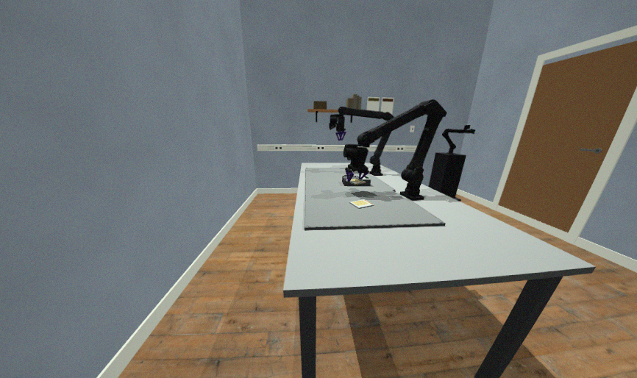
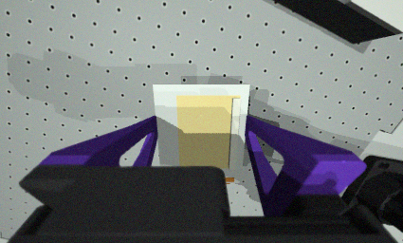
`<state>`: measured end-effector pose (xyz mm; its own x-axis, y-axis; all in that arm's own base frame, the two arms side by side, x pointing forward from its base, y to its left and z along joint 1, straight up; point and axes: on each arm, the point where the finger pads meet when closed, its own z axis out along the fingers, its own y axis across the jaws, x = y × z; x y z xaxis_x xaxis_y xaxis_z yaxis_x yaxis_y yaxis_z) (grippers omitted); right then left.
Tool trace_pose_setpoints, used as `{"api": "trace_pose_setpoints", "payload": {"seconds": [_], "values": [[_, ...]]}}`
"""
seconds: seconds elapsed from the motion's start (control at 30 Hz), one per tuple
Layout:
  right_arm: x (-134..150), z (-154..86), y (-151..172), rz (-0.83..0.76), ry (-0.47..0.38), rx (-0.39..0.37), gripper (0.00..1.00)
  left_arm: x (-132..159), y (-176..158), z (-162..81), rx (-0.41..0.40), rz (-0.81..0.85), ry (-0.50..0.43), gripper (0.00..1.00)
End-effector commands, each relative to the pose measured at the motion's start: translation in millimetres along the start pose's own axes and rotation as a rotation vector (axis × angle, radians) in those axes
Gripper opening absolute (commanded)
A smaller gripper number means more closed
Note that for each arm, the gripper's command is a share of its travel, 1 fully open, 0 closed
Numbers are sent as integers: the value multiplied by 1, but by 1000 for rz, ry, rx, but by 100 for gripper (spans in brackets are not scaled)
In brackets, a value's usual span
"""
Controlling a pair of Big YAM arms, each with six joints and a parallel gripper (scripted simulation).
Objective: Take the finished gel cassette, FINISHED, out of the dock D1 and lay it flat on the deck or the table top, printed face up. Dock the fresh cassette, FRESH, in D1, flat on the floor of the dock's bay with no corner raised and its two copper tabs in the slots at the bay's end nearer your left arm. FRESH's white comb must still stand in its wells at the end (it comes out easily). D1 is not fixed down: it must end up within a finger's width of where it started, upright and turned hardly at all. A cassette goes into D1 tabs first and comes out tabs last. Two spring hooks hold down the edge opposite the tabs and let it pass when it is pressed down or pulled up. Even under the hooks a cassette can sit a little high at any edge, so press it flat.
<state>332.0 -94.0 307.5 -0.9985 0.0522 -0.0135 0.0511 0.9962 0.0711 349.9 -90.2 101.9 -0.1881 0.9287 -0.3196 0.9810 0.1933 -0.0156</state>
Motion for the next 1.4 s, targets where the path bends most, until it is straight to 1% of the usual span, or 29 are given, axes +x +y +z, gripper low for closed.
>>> {"api": "trace_pose_setpoints", "payload": {"seconds": [0.0, 0.07, 0.13, 0.63, 0.7, 0.87, 0.93, 1.2, 1.27, 1.37], "values": [[-10, -20, -5, 20, -14, 2, 100, -11, 30, -32, -39, -104, 8, 0], [-10, -20, -5, 20, -14, 2, 100, -10, 34, -41, -41, -168, 26, 0], [-10, -20, -5, 20, -14, 2, 100, -10, 34, -41, -41, -168, 26, 0], [-10, -20, -5, 20, -14, 2, 100, 4, 54, -111, -95, -649, 148, 0], [-10, -20, -5, 20, -14, 2, 100, 4, 54, -111, -95, -649, 148, 0], [-10, -20, -5, 20, -14, 2, 100, 10, 58, -136, -124, -809, 186, 0], [-10, -20, -5, 20, -14, 2, 100, 12, 59, -145, -126, -820, 188, 0], [-10, -20, -5, 20, -14, 2, 100, 20, 60, -184, -176, -1040, 238, 0], [-10, -20, -5, 20, -14, 2, 100, 20, 60, -184, -176, -1040, 238, 0], [-10, -20, -5, 20, -14, 2, 100, 24, 59, -199, -201, -1135, 258, 0]]}}
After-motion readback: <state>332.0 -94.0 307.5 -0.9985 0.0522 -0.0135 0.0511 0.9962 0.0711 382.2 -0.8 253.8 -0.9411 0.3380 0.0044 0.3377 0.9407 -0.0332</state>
